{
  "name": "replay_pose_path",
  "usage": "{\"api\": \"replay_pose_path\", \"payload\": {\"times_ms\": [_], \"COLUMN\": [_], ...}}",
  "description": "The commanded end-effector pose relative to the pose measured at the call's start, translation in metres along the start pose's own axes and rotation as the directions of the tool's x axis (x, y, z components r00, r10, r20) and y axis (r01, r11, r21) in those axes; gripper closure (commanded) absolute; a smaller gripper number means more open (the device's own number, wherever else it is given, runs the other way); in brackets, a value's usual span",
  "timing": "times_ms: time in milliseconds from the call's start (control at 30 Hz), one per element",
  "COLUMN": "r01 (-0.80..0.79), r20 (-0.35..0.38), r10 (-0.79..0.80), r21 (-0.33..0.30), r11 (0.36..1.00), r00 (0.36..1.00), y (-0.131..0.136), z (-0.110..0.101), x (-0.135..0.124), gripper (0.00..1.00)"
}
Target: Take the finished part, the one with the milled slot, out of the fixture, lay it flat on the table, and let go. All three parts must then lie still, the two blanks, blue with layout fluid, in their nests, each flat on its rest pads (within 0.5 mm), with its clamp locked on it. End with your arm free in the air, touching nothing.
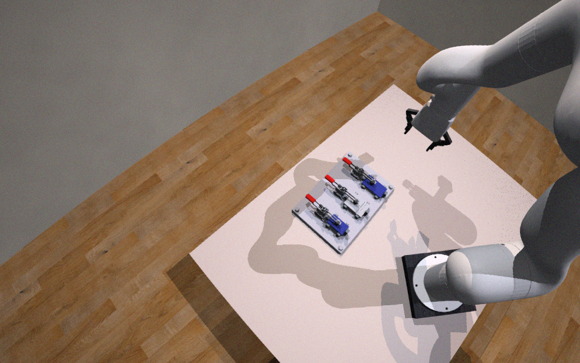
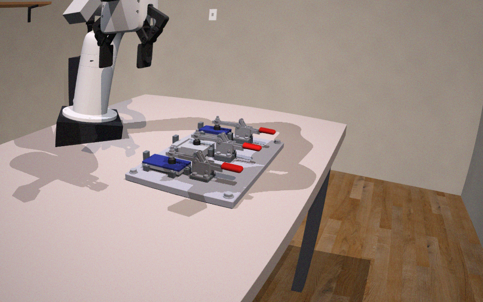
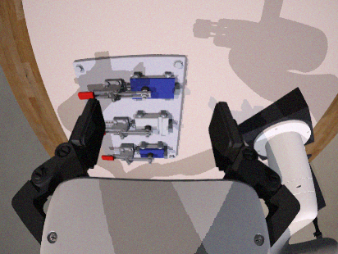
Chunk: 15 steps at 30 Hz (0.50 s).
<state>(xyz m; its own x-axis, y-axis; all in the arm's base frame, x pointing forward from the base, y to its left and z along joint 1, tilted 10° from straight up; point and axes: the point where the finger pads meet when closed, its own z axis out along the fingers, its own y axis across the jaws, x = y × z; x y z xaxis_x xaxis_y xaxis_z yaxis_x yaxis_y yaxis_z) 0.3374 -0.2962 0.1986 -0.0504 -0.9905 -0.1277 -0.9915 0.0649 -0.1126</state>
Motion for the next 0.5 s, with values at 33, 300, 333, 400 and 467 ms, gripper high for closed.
{"api": "replay_pose_path", "payload": {"times_ms": [33, 300, 333, 400, 467], "r01": [0.176, 0.373, 0.399, 0.449, 0.474], "r20": [-0.002, -0.003, -0.003, -0.003, -0.003], "r10": [-0.176, -0.373, -0.399, -0.449, -0.474], "r21": [0.000, -0.002, -0.002, -0.003, -0.003], "r11": [0.984, 0.928, 0.917, 0.893, 0.880], "r00": [0.984, 0.928, 0.917, 0.893, 0.880], "y": [-0.010, -0.018, -0.018, -0.020, -0.021], "z": [0.003, 0.007, 0.008, 0.009, 0.009], "x": [-0.026, -0.057, -0.061, -0.069, -0.074], "gripper": [0.00, 0.00, 0.00, 0.00, 0.00]}}
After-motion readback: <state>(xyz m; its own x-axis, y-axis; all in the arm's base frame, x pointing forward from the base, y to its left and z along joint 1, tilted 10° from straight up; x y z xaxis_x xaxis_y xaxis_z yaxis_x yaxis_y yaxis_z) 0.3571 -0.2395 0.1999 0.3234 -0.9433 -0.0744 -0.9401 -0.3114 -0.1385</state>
